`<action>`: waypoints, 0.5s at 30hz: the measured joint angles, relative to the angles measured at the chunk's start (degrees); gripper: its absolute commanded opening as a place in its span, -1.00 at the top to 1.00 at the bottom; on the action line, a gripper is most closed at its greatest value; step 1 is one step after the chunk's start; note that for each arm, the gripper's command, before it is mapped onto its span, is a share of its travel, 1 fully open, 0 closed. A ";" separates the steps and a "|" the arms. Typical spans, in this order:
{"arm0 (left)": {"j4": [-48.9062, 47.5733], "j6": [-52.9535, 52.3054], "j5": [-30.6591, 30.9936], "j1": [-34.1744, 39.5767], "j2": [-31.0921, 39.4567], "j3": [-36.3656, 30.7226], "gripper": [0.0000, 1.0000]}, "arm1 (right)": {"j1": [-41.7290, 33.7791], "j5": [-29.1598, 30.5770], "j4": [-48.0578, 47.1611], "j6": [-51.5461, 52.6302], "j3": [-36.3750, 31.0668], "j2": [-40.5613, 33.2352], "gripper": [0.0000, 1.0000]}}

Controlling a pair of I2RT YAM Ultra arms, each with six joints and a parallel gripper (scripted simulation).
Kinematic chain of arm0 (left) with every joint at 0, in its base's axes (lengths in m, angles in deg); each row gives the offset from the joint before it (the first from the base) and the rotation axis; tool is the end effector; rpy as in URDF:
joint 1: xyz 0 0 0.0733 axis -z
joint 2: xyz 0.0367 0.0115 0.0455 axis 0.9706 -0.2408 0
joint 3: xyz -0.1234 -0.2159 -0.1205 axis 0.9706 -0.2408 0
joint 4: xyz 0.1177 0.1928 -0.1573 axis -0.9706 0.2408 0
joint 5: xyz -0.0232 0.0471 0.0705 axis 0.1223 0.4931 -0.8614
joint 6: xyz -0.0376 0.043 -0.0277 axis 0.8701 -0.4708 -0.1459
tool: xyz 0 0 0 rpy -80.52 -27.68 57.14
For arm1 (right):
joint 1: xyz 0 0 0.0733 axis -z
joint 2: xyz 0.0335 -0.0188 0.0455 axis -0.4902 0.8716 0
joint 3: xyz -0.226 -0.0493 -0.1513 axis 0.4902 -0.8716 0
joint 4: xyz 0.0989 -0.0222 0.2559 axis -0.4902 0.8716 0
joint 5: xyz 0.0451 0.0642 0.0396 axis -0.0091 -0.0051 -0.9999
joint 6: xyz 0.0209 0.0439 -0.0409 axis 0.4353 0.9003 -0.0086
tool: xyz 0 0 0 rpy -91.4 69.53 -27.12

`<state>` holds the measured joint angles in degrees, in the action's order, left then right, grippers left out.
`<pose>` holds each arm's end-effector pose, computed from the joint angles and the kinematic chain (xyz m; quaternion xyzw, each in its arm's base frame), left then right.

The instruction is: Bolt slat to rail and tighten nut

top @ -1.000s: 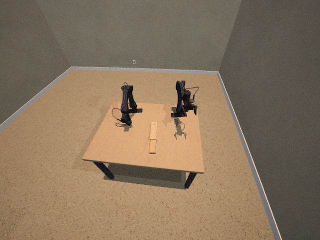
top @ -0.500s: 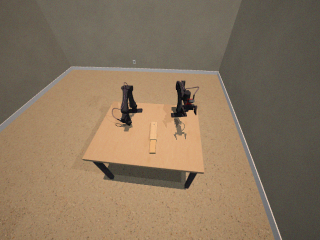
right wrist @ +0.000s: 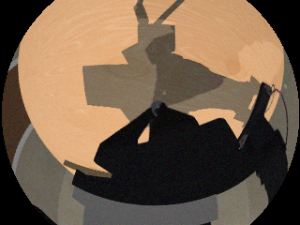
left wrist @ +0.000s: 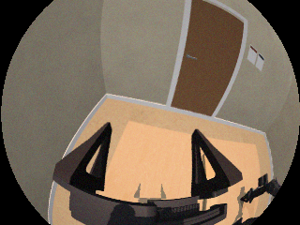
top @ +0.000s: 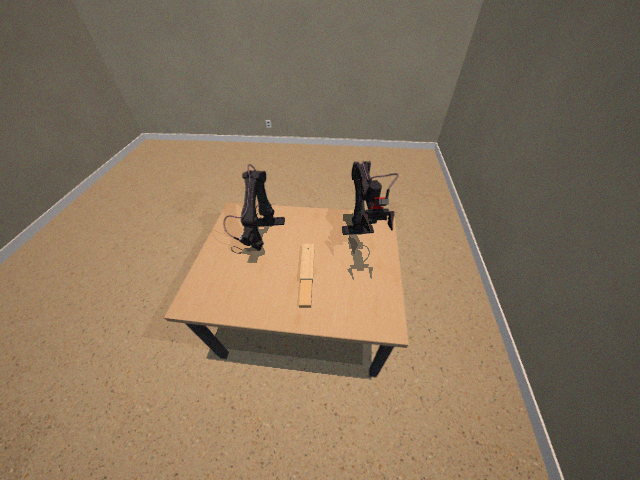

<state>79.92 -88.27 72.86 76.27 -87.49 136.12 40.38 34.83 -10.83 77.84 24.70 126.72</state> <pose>0.2689 0.0004 0.4086 -0.0032 0.7118 -0.0001 0.7024 0.2570 -0.0490 0.1403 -0.5596 -0.8286 0.0061 0.0144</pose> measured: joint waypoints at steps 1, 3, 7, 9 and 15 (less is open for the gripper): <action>0.00 0.00 0.00 0.00 0.00 0.00 -1.00 | 0.00 0.00 0.24 0.00 0.24 0.00 0.75; 0.00 0.00 0.00 0.00 0.00 0.00 -1.00 | 0.00 0.00 0.76 0.00 0.66 -0.04 0.75; 0.00 0.00 0.00 0.00 0.00 0.00 -1.00 | 0.00 0.00 1.97 0.00 1.40 -0.76 0.75; 0.00 0.00 0.00 0.00 0.00 0.00 -1.00 | 0.00 0.00 2.36 0.00 1.68 -1.01 0.75; 0.00 0.00 0.00 0.00 0.00 0.00 -1.00 | 0.00 0.00 4.02 0.00 2.71 -1.44 0.75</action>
<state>79.92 -88.27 72.86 76.27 -87.49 136.12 40.38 34.83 -6.81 77.84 27.41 125.28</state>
